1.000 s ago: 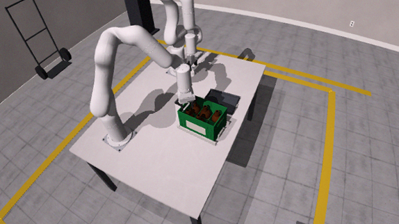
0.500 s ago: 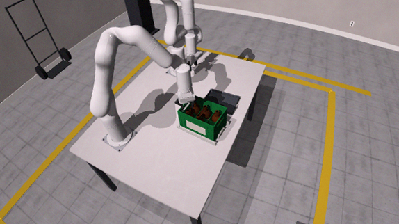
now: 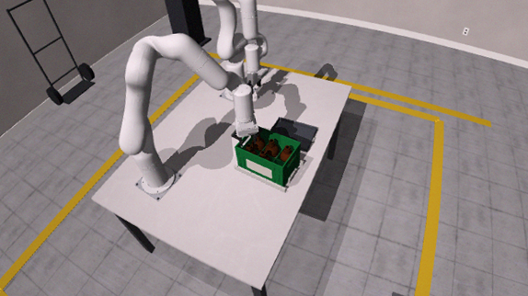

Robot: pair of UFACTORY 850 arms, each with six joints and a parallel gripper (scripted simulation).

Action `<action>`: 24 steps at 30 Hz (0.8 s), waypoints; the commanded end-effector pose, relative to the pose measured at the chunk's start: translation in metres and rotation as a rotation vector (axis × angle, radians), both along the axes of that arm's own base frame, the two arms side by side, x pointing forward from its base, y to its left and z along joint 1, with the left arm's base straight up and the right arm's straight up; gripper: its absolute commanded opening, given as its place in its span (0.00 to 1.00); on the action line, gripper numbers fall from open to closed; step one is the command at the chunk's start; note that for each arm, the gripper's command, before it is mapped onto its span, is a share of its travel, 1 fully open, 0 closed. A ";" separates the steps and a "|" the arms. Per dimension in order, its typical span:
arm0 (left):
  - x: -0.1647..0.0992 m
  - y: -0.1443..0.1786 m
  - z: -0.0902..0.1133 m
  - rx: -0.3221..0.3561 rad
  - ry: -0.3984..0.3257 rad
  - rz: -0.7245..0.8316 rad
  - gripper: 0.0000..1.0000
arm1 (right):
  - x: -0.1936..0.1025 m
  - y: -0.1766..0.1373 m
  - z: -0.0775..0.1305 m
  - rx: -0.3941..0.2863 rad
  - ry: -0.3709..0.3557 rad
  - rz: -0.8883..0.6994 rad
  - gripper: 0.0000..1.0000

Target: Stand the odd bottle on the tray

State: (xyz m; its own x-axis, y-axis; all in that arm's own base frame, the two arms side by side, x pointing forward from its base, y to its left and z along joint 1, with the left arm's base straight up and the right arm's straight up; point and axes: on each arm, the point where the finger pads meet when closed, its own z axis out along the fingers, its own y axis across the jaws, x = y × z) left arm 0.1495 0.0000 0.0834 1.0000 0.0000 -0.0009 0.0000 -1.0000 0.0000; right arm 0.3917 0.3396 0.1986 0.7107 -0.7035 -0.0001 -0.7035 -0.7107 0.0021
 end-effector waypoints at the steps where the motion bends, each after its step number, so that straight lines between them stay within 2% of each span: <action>1: 0.001 0.000 0.000 0.000 -0.001 0.000 1.00 | 0.001 0.001 0.001 0.001 -0.002 0.000 0.66; 24: 0.001 0.000 0.000 0.000 -0.001 0.000 1.00 | 0.001 0.001 -0.009 0.001 -0.002 0.000 0.66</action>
State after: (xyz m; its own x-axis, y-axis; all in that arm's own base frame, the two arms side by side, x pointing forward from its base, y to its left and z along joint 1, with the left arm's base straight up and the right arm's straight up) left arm 0.1495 0.0000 0.0834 1.0000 0.0000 -0.0009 0.0000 -1.0000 0.0000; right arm 0.3916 0.3396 0.1914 0.7107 -0.7035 -0.0001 -0.7035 -0.7107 0.0021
